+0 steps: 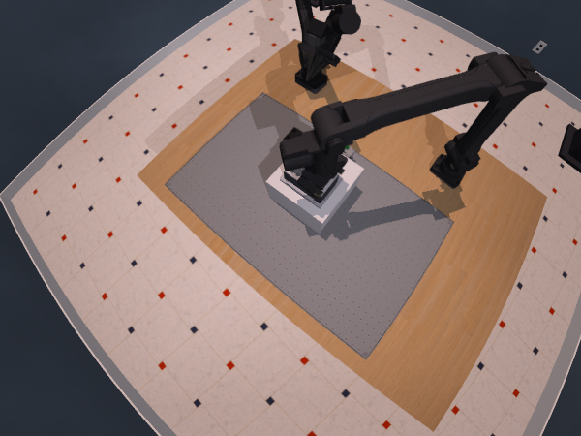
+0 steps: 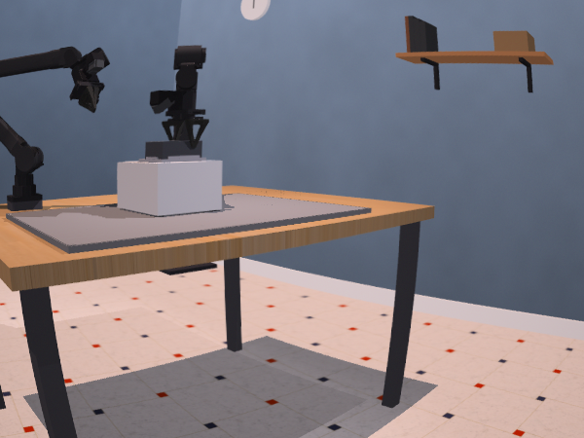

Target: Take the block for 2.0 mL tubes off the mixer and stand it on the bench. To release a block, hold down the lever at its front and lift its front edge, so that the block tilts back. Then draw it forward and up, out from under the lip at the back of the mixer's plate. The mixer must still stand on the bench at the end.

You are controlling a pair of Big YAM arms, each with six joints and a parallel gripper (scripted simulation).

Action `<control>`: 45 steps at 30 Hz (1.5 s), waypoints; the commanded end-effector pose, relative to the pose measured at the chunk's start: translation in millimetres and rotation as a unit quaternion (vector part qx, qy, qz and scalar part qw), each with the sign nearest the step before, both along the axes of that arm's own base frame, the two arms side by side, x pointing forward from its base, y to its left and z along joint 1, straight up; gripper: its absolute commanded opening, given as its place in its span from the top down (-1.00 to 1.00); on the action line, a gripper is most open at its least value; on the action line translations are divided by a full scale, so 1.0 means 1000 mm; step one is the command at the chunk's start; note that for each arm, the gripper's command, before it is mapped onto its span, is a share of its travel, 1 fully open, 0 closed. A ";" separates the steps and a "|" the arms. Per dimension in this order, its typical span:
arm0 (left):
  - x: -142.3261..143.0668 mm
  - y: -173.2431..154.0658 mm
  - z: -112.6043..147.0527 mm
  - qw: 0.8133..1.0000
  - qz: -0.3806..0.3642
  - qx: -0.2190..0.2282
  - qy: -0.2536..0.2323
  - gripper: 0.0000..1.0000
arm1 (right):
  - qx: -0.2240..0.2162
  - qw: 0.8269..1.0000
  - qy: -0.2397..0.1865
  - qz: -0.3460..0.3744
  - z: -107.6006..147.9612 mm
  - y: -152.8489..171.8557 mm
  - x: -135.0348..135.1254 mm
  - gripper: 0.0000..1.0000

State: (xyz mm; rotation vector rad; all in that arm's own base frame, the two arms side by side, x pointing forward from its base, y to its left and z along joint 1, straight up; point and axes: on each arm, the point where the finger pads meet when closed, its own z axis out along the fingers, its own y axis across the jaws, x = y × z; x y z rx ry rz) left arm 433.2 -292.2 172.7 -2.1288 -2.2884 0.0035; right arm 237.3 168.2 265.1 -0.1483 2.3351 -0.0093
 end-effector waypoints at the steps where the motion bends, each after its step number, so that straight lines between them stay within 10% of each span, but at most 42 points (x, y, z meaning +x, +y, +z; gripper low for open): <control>1: 0.006 0.005 0.016 1.000 0.007 -0.011 -0.014 1.00 | 0.036 0.999 -0.008 -0.025 0.004 0.023 0.003 1.00; 13: 0.006 0.005 0.016 1.000 0.007 -0.011 -0.014 1.00 | 0.051 0.993 -0.100 -0.030 -0.005 0.071 -0.005 1.00; 23: 0.006 0.005 0.016 1.000 0.007 -0.011 -0.014 1.00 | 0.067 0.993 -0.093 -0.035 0.020 0.111 -0.007 1.00; 32: 0.006 0.005 0.016 1.000 0.007 -0.011 -0.014 1.00 | 0.047 0.995 -0.085 -0.034 -0.042 0.100 -0.001 1.00; 45: 0.006 0.005 0.016 1.000 0.007 -0.011 -0.014 1.00 | 0.049 0.994 -0.092 -0.023 -0.023 0.116 0.019 1.00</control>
